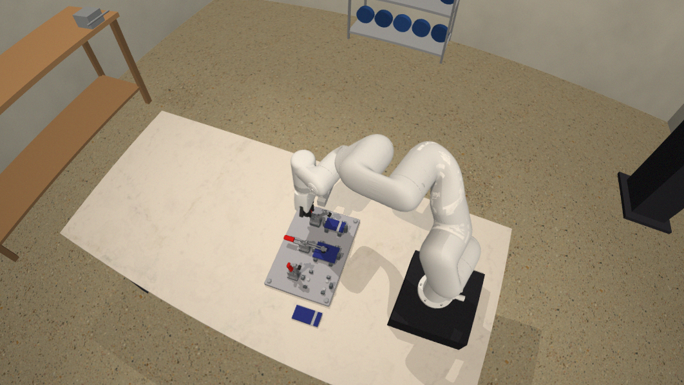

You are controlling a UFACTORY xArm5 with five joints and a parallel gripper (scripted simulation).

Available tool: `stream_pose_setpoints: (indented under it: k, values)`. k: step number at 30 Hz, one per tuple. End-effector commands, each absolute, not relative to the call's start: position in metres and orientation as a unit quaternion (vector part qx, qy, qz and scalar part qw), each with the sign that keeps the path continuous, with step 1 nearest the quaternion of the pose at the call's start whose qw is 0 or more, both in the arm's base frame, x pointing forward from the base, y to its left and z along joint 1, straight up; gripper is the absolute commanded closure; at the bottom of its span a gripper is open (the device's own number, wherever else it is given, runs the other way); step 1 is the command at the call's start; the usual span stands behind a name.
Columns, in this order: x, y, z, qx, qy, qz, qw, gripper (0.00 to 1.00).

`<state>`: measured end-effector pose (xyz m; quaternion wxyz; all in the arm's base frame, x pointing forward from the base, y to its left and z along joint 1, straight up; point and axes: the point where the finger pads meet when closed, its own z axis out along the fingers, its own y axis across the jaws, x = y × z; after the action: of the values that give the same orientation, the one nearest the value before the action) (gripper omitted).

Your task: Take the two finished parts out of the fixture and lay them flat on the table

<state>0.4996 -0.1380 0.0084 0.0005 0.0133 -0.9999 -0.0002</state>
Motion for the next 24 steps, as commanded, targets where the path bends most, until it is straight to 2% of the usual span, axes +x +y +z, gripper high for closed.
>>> stream_pose_setpoints:
  k: [1, 24]
  values:
    - [0.498, -0.139, 0.01, 0.013, -1.0, 0.0, 0.0, 1.0]
    - [0.486, -0.139, 0.011, 0.013, -1.0, 0.0, 0.0, 1.0]
